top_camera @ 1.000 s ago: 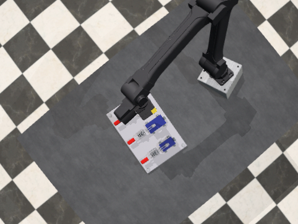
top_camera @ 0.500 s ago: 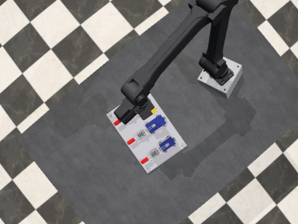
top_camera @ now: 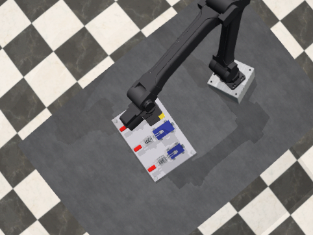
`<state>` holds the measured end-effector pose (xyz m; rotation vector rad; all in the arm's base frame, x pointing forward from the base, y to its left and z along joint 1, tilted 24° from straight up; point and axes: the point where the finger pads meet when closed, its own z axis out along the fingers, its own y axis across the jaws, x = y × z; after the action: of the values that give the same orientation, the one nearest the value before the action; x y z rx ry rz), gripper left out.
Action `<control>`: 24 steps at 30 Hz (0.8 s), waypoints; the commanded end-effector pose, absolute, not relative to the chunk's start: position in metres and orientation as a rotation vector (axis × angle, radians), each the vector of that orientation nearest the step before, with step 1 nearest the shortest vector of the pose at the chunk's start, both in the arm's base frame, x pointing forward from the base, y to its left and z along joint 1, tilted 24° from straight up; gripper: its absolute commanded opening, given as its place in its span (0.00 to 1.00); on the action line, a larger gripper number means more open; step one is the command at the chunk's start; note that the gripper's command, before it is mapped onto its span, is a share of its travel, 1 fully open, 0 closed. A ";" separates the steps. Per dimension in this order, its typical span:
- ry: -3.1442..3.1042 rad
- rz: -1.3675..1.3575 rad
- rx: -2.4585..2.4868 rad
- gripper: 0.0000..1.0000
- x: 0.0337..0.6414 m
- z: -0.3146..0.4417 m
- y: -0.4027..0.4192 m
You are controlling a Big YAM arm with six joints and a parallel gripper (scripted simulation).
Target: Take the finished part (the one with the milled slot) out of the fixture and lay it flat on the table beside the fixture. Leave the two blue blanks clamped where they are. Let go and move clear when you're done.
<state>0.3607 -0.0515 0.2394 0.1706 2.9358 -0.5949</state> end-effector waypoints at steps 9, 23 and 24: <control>2.884 -0.580 0.180 0.45 0.382 0.262 -0.054; 2.893 -0.583 0.180 0.45 0.379 0.258 -0.054; 2.896 -0.584 0.180 0.45 0.378 0.257 -0.055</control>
<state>0.3625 -0.0515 0.2420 0.1719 2.9298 -0.5928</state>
